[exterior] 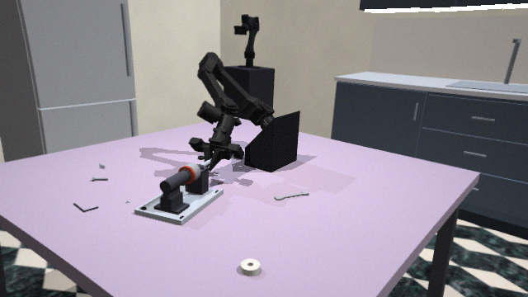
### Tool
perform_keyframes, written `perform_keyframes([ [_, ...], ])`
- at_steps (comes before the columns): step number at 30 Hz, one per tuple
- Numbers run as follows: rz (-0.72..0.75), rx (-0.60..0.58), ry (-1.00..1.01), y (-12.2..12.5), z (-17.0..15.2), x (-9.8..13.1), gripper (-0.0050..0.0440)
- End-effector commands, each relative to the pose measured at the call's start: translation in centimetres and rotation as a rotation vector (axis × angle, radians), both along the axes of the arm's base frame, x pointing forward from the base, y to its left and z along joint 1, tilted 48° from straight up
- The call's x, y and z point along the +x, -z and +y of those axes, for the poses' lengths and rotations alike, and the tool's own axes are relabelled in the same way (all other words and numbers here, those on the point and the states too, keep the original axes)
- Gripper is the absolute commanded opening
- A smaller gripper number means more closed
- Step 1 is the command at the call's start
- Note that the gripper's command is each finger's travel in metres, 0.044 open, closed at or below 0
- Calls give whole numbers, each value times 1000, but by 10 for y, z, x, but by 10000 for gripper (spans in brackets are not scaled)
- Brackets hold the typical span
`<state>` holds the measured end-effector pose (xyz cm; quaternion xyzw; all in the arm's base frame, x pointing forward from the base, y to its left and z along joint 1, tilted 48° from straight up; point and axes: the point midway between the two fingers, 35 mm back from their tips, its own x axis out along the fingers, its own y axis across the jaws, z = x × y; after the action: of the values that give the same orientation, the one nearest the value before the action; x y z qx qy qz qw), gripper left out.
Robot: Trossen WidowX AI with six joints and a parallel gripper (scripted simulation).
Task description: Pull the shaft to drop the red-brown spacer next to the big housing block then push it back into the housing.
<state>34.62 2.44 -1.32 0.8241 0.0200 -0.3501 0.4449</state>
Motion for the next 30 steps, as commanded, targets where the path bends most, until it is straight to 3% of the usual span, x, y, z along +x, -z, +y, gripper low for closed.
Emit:
perform_keyframes([
  [1, -17, 3, -7, -6, 1, 1, -50],
  [30, -17, 3, -7, -7, 0, -2, -50],
])
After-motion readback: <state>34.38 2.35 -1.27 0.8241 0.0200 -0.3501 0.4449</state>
